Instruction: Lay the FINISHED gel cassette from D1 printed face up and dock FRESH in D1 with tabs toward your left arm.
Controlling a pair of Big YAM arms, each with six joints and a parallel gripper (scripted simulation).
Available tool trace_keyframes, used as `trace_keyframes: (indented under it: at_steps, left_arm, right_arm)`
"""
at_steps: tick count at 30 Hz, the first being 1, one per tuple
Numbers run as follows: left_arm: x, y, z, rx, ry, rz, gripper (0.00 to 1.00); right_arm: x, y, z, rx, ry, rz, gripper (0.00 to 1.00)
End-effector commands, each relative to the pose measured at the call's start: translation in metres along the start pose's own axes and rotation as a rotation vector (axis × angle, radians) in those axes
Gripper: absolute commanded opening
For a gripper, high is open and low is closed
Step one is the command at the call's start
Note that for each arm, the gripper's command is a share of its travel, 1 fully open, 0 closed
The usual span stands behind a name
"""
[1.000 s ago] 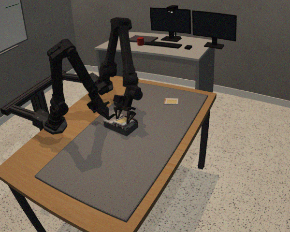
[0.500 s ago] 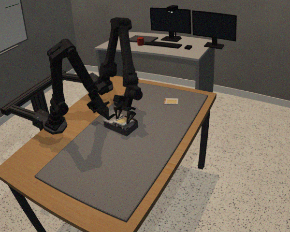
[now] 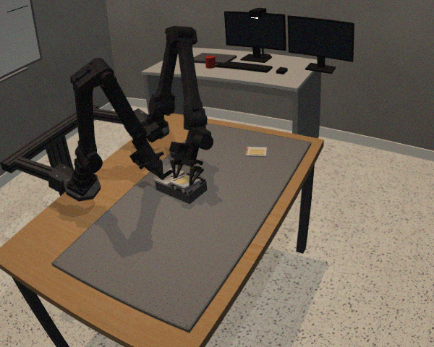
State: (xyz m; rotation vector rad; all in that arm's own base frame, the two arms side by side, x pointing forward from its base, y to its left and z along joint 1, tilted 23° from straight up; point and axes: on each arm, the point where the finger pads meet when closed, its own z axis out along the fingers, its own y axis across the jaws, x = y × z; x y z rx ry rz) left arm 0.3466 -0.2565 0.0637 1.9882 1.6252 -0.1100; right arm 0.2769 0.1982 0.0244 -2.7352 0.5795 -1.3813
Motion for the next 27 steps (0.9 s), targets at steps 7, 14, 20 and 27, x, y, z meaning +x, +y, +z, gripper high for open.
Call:
trace_keyframes:
  at_steps: [7,14,20,27]
  left_arm:
    - [-0.0042,0.0226,-0.0025,-0.029,-0.009,0.004,0.0]
    - [-0.0048,0.0238,-0.0029,-0.029,-0.009,0.004,0.0]
    - [-0.0048,0.0238,-0.0029,-0.029,-0.009,0.004,0.0]
    - [-0.006,0.0261,-0.0036,-0.032,-0.011,0.005,0.0]
  right_arm:
    - [-0.0379,0.0414,0.0198,-0.083,-0.075,-0.078,0.0]
    - [-0.0379,0.0414,0.0198,-0.083,-0.075,-0.078,0.0]
    - [-0.0379,0.0414,0.0198,-0.083,-0.075,-0.078,0.0]
    - [-0.0379,0.0414,0.0198,-0.083,-0.075,-0.078,0.0]
